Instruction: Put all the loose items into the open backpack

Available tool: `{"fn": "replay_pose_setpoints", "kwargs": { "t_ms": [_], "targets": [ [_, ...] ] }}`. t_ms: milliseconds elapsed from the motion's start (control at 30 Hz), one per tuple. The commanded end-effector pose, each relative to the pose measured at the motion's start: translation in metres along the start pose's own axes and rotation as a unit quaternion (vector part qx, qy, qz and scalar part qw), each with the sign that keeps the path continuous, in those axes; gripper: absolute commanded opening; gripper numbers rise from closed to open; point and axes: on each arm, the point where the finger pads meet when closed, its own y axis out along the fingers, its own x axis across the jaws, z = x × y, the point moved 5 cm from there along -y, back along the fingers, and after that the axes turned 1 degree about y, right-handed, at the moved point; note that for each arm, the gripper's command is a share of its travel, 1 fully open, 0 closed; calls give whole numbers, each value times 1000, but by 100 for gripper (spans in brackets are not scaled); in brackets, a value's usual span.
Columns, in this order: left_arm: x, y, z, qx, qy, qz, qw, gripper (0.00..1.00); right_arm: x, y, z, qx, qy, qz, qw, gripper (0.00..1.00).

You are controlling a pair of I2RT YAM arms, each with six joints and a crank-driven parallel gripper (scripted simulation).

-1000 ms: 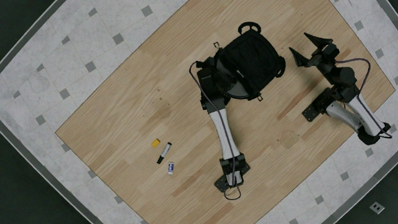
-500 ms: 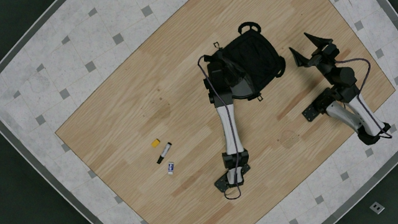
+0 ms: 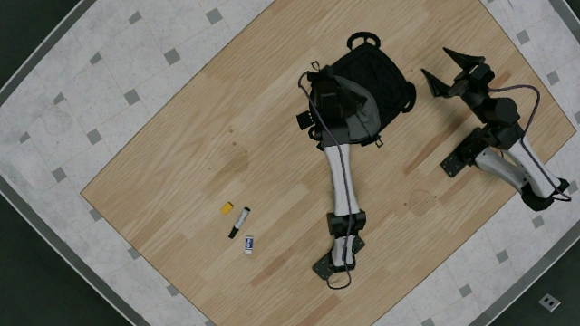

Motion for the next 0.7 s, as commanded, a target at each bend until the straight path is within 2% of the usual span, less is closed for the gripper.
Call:
{"fn": "replay_pose_setpoints", "kwargs": {
  "t_ms": [0,167,200,500,533,667],
  "targets": [
    [-10,6,-8,-13,5,8,1000,0,0,-1,-5,-7,-1,-1,1000,90],
    [-6,9,-10,-12,-5,2,1000,0,0,-1,-5,-7,-1,-1,1000,90],
    [-15,39,-9,-15,6,9,1000,0,0,-1,-5,-7,-1,-1,1000,90],
    [-8,53,-12,-17,4,9,1000,0,0,-1,-5,-7,-1,-1,1000,90],
    [0,80,-10,-14,6,10,1000,0,0,-1,-5,-7,-1,-1,1000,90],
    [14,89,-4,-4,-6,-2,1000,0,0,-1,-5,-7,-1,-1,1000,90]
  ]
}}
